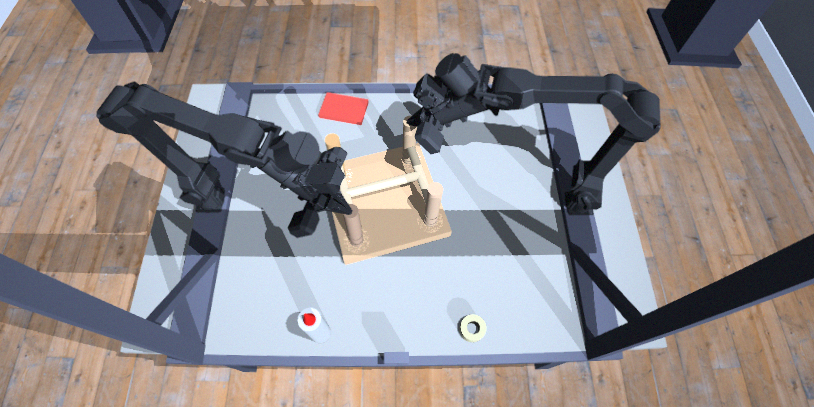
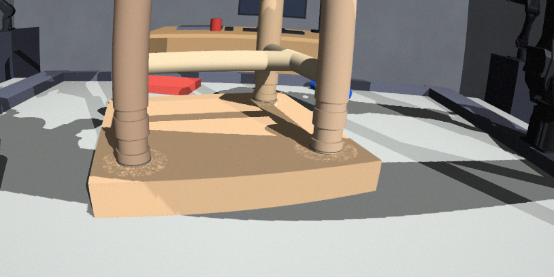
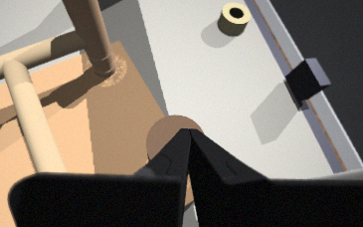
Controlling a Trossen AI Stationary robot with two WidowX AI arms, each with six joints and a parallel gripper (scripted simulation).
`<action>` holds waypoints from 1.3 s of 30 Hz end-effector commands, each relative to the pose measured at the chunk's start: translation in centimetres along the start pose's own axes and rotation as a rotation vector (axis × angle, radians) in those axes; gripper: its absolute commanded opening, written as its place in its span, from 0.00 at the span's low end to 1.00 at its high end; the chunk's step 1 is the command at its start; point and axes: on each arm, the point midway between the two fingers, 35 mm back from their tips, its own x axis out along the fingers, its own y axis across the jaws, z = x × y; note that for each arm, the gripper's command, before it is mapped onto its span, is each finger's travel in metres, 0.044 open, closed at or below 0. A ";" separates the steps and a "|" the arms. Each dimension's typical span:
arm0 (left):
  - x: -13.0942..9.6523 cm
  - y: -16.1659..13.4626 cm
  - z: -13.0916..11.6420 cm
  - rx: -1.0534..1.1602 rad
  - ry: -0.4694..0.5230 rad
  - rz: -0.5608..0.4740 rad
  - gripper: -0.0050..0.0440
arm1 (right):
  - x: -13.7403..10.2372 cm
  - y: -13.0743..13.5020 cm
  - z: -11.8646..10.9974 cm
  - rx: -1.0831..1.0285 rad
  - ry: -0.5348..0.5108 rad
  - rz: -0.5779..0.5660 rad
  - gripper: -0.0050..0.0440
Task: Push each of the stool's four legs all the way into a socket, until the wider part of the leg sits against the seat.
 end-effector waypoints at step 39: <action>-6.3 0.3 2.8 -0.006 -0.018 0.015 0.14 | -4.8 -0.4 2.3 0.006 0.000 -0.019 0.14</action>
